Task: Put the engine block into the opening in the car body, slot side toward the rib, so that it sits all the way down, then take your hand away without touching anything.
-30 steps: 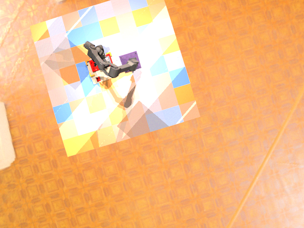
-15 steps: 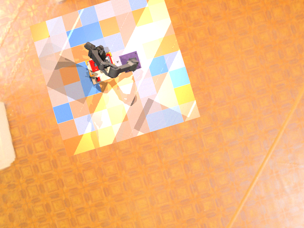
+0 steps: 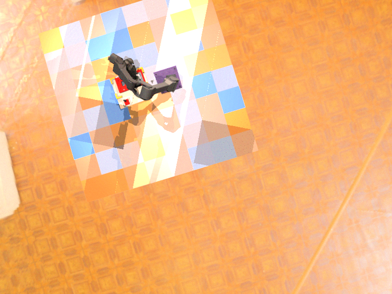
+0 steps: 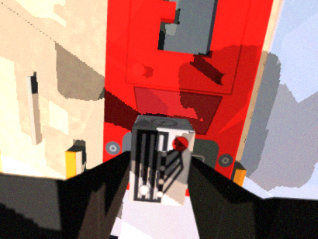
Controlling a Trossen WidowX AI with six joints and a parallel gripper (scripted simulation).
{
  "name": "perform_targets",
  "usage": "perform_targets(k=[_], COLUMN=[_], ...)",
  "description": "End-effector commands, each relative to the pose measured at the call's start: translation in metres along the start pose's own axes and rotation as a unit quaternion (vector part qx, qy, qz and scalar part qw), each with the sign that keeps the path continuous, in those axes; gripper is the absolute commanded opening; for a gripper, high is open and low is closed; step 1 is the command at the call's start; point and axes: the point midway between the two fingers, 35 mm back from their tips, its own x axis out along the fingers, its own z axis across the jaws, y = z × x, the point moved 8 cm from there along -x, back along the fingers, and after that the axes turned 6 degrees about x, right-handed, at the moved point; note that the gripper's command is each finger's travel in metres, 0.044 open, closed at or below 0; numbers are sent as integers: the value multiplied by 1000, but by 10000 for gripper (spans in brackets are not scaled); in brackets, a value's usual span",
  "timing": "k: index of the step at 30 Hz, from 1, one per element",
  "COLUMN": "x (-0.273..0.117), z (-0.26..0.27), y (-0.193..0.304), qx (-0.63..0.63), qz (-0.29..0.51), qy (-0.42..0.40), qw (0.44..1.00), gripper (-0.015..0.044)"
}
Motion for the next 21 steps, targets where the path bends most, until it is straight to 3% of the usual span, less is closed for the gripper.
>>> perform_targets(k=[1,21], x=[-12,-75], z=[-1,1], y=[-3,-2], qx=[-3,-2], qz=[-3,-3], qy=[5,6], qw=[1000,1000], gripper=[0,0])
